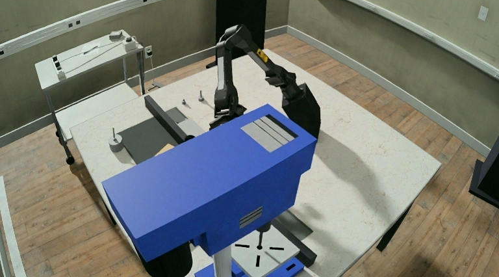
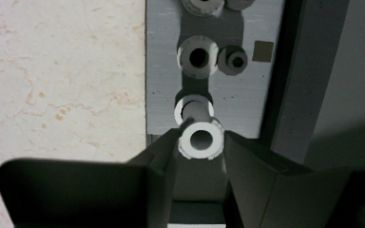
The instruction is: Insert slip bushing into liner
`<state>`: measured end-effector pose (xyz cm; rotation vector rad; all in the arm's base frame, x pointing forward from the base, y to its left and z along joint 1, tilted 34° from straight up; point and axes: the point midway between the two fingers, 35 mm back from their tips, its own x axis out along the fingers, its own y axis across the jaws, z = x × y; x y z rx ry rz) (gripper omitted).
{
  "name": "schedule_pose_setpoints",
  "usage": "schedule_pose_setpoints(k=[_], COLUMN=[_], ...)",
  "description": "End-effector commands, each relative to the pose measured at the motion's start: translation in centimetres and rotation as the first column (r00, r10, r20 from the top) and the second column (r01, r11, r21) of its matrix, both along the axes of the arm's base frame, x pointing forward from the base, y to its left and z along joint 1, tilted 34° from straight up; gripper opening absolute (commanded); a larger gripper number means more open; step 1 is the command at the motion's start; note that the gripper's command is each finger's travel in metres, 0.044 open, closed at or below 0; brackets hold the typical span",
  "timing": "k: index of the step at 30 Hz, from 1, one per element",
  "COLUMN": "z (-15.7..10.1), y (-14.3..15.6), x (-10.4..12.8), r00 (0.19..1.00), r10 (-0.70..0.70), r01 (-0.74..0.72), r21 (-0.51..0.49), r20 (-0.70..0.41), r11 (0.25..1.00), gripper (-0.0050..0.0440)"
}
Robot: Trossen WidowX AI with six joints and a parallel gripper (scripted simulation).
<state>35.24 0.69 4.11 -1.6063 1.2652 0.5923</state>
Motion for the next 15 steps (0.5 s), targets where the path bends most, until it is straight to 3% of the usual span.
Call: schedule_pose_setpoints(k=[1,15], z=[-0.29,0.17], y=[-0.22,-0.12], x=[0.04,0.59], r00=[1.000,1.000], r10=[-0.003,-0.005], r01=[0.003,0.005], r21=[0.002,0.007], r20=[0.000,0.014], r11=[1.000,1.000], gripper=[-0.0050,-0.0050])
